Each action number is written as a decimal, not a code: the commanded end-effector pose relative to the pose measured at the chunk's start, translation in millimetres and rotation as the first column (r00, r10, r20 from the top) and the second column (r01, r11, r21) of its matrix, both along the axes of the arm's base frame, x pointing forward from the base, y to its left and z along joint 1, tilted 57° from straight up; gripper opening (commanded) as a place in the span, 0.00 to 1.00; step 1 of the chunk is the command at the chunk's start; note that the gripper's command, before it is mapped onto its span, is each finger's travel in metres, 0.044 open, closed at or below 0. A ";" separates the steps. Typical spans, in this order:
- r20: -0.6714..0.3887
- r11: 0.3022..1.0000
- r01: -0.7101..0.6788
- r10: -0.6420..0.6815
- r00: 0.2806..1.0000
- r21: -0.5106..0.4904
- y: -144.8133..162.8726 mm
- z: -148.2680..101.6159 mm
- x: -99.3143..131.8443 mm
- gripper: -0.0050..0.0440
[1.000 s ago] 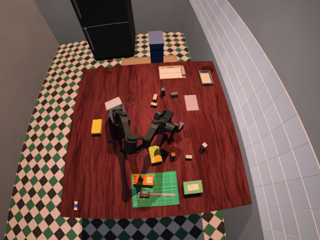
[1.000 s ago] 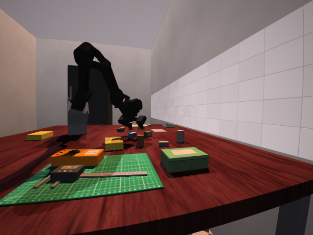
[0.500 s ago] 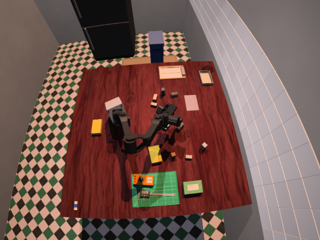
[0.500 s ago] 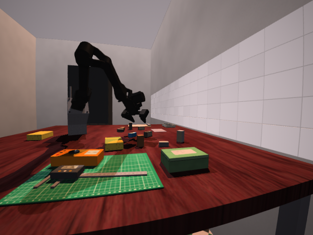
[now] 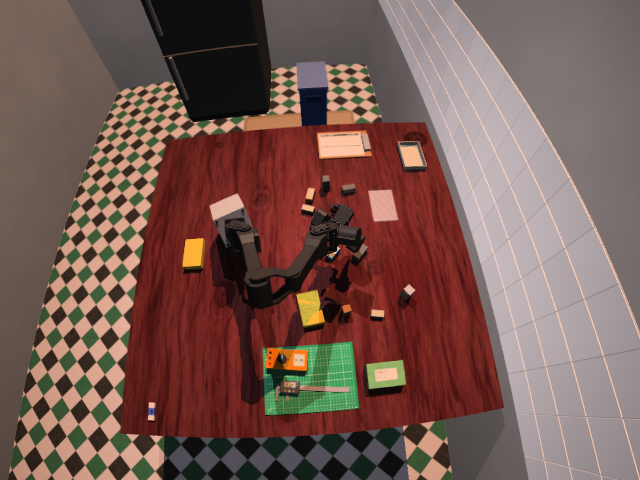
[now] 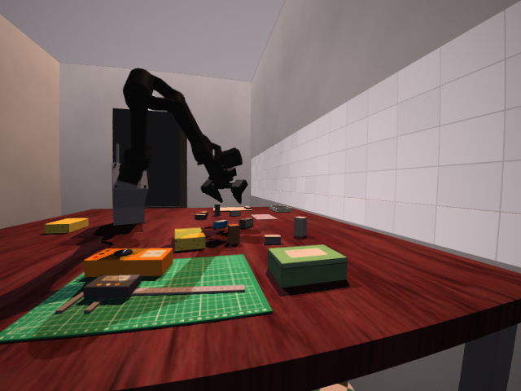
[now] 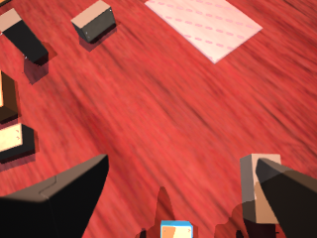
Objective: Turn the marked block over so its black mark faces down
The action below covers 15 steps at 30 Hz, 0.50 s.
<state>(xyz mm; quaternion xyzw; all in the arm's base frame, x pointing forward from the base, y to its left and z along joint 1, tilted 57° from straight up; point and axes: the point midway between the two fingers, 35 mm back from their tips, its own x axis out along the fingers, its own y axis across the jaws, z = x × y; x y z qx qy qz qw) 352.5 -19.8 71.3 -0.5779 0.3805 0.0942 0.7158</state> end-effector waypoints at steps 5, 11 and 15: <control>-0.038 0.985 0.137 -0.142 0.989 -0.102 7.5 17.7 -10.1 1.00; -0.067 0.947 0.249 -0.267 0.961 -0.201 12.4 29.0 -22.4 1.00; -0.083 0.908 0.322 -0.354 0.931 -0.269 14.9 35.9 -30.9 1.00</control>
